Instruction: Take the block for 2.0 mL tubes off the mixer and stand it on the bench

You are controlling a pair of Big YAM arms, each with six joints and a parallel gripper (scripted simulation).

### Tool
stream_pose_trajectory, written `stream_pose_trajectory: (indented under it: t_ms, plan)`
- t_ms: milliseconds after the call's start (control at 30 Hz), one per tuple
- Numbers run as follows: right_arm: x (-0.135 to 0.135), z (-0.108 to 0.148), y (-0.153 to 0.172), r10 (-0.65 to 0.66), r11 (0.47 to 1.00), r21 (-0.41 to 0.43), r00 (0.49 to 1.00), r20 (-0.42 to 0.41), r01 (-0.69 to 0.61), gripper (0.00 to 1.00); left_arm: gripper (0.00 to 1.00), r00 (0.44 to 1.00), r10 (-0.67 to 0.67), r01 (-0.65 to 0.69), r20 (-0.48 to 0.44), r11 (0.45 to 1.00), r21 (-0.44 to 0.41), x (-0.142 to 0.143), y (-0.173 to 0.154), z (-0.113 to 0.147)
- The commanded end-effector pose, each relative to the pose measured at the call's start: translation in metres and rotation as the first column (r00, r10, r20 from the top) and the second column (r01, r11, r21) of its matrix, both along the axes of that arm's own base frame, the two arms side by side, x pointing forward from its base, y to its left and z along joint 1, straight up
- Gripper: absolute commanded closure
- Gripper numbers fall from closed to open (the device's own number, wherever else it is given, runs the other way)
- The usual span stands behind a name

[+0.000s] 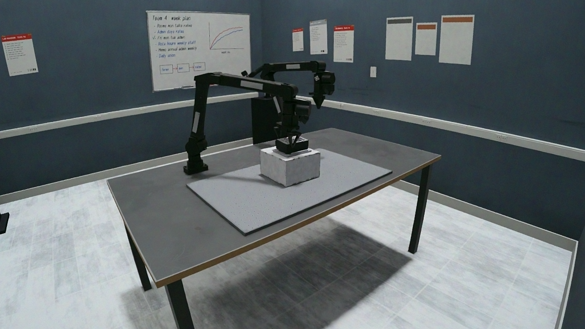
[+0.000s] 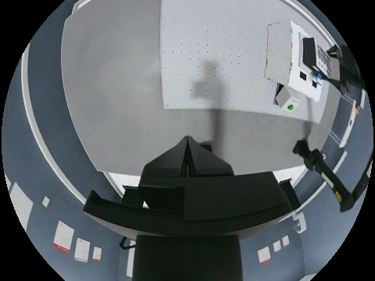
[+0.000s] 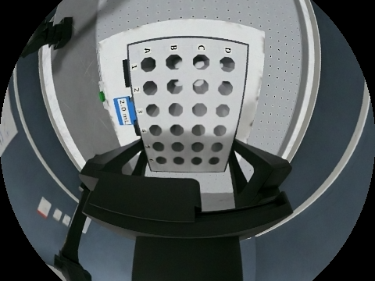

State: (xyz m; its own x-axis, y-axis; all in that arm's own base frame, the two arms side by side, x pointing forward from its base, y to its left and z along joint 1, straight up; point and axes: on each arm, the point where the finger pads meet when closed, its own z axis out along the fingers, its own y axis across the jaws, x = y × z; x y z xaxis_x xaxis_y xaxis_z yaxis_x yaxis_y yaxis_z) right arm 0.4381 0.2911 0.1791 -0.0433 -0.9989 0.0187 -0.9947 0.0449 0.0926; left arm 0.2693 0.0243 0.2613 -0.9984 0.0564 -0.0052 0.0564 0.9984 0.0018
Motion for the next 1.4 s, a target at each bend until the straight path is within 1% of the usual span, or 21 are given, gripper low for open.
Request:
stream_pose_trajectory:
  t_ms: [0,233,333,567,633,733,833,1033,1367]
  plan:
    - [0.022,0.055,0.013,-0.015,0.998,0.067,0.995,0.095,0.009,1.00,1.00,0.999,0.010,-0.010,0.053,1.000,0.006,0.007,0.003,0.020]
    - [0.032,0.045,0.011,-0.027,0.998,0.063,0.996,0.089,0.022,1.00,1.00,1.000,0.010,-0.010,0.025,1.000,0.003,0.002,0.002,0.009]
    - [0.034,0.046,0.013,-0.027,0.997,0.071,0.995,0.100,0.020,1.00,1.00,1.000,0.010,-0.010,0.012,1.000,0.002,-0.001,0.002,0.004]
    - [0.024,0.050,0.020,-0.007,0.997,0.077,0.994,0.110,-0.001,1.00,1.00,1.000,0.010,-0.010,-0.005,1.000,0.000,-0.005,0.002,-0.002]
    - [0.021,0.059,0.020,-0.005,0.997,0.078,0.994,0.112,-0.003,1.00,1.00,1.000,0.010,-0.010,-0.007,1.000,0.000,-0.005,0.002,-0.003]
    - [0.016,0.074,0.020,0.000,0.997,0.081,0.993,0.116,-0.010,1.00,1.00,1.000,0.010,-0.010,0.003,1.000,0.001,-0.003,0.002,0.001]
    - [0.015,0.084,0.019,-0.001,0.996,0.089,0.992,0.128,-0.010,1.00,1.00,1.000,0.010,-0.010,0.014,1.000,0.002,0.000,0.002,0.005]
    - [0.019,0.087,0.011,-0.017,0.996,0.092,0.991,0.132,0.005,1.00,1.00,0.999,0.011,-0.011,0.037,1.000,0.004,0.005,0.003,0.015]
    - [0.020,0.091,0.007,-0.025,0.995,0.095,0.990,0.137,0.012,1.00,1.00,0.999,0.011,-0.011,0.050,1.000,0.005,0.008,0.003,0.020]
